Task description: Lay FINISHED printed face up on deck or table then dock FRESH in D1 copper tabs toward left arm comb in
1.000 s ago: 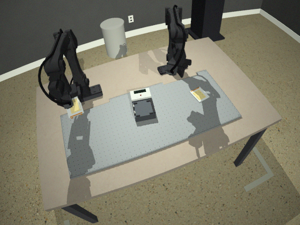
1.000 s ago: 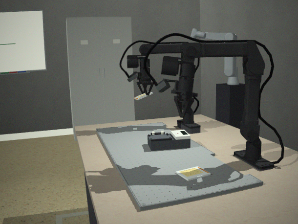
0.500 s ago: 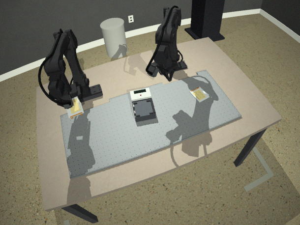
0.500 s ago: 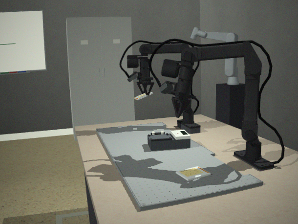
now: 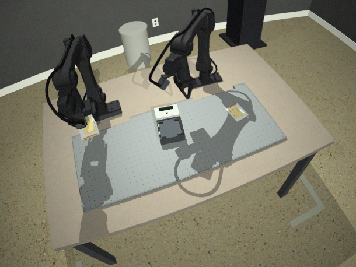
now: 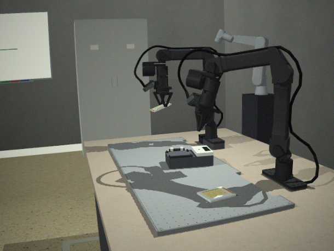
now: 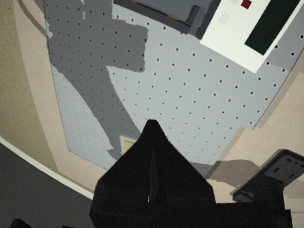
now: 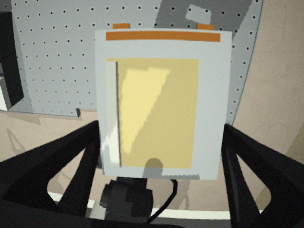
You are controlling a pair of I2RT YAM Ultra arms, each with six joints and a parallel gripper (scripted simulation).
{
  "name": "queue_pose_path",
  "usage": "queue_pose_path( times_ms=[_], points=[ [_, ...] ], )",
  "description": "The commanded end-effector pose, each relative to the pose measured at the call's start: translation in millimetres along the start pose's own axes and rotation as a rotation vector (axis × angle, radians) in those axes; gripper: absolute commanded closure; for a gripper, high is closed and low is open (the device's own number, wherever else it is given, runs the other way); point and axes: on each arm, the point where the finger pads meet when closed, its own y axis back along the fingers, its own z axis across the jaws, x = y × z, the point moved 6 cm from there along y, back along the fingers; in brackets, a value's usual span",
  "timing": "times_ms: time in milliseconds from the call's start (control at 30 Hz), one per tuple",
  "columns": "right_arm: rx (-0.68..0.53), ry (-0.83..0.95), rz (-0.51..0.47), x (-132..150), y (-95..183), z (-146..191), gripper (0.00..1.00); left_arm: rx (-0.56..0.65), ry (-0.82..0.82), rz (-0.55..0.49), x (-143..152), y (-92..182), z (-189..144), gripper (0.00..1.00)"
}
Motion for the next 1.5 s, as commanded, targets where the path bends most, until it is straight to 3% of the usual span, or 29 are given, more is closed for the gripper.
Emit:
queue_pose_path(
  times_ms=[0,300,567,1467],
  points=[
    [0.009,-0.001,0.003,-1,16,1,1.00,-0.061,-0.054,-0.043,-17,4,-2,1.00],
    [0.009,-0.001,0.003,-1,16,1,1.00,-0.099,-0.211,-0.087,-41,6,-26,1.00],
    [0.009,-0.001,0.003,-1,16,1,1.00,-0.157,-0.217,-0.076,-71,9,-56,1.00],
    [0.009,-0.001,0.003,-1,16,1,1.00,-0.157,-0.217,-0.076,-75,9,-60,1.00]
  ],
)
